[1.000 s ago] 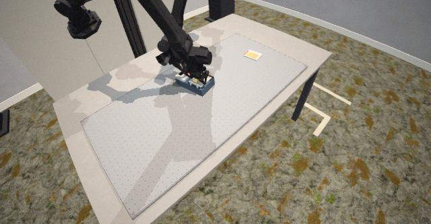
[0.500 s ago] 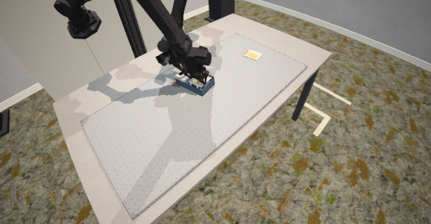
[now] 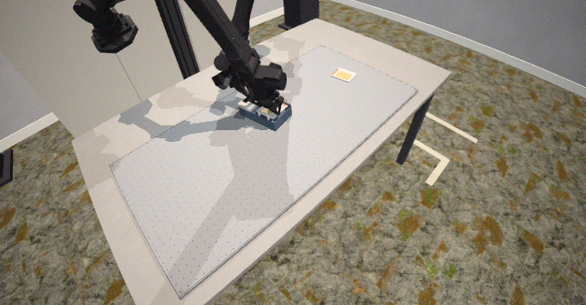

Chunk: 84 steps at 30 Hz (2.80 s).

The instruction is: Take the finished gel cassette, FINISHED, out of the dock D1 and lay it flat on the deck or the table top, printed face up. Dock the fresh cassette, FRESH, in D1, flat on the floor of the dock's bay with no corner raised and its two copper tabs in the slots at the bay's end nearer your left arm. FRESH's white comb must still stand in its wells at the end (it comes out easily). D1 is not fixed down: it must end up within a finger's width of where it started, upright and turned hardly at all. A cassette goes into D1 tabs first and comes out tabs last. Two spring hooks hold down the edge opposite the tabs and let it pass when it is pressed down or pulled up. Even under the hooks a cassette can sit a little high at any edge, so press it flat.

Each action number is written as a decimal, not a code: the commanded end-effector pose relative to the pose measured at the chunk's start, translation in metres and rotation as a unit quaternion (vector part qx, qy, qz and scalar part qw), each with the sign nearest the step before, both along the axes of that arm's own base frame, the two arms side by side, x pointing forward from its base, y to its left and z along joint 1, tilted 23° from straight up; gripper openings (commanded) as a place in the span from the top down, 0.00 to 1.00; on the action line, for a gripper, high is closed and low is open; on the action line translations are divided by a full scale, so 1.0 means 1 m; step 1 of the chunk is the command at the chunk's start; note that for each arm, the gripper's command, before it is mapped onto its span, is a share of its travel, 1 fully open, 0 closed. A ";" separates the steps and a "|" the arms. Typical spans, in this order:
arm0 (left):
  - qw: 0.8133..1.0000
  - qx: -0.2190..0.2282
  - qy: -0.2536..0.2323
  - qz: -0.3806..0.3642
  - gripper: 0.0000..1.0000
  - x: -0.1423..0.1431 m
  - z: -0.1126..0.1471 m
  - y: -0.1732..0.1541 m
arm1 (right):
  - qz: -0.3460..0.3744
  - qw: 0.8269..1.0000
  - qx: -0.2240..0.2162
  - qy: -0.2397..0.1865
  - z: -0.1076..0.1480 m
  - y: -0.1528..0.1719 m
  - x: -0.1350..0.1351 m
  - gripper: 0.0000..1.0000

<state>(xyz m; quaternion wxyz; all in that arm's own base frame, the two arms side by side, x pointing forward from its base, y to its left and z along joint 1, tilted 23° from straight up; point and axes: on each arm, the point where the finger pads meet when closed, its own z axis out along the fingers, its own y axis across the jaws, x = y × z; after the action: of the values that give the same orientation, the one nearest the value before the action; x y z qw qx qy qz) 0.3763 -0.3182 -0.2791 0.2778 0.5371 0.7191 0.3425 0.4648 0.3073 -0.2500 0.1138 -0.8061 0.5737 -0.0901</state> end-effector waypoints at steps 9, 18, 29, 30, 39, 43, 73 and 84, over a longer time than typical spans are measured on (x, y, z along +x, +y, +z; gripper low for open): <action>0.998 0.037 0.047 0.008 1.00 -0.016 -0.061 0.043 | 0.015 0.999 0.028 -0.008 -0.012 0.014 0.004 1.00; 0.998 0.037 0.047 0.008 1.00 -0.016 -0.061 0.043 | 0.006 1.000 0.019 -0.001 -0.011 0.013 0.004 1.00; 0.998 0.037 0.047 0.008 1.00 -0.016 -0.061 0.043 | 0.005 1.000 0.018 -0.001 -0.003 0.002 0.004 1.00; 0.998 0.037 0.047 0.008 1.00 -0.016 -0.061 0.043 | 0.005 1.000 0.018 -0.001 -0.003 0.002 0.004 1.00; 1.000 -0.001 0.000 -0.001 1.00 -0.016 -0.059 0.042 | 0.005 1.000 0.018 -0.001 -0.003 0.002 0.004 1.00; 1.000 -0.001 0.000 -0.001 1.00 -0.015 -0.055 0.039 | 0.005 1.000 0.018 -0.001 -0.003 0.002 0.004 1.00; 1.000 -0.001 0.000 -0.001 1.00 -0.007 -0.028 0.019 | 0.005 1.000 0.018 -0.001 -0.003 0.002 0.004 1.00; 1.000 -0.001 0.000 -0.001 1.00 -0.004 -0.016 0.011 | 0.005 1.000 0.018 -0.001 -0.003 0.002 0.004 1.00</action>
<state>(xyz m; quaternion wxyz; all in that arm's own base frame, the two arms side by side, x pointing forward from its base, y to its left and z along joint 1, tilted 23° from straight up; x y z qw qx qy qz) 0.3756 -0.3185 -0.2791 0.3022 0.5276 0.7148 0.3456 0.4670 0.3056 -0.2557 0.1237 -0.8064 0.5727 -0.0807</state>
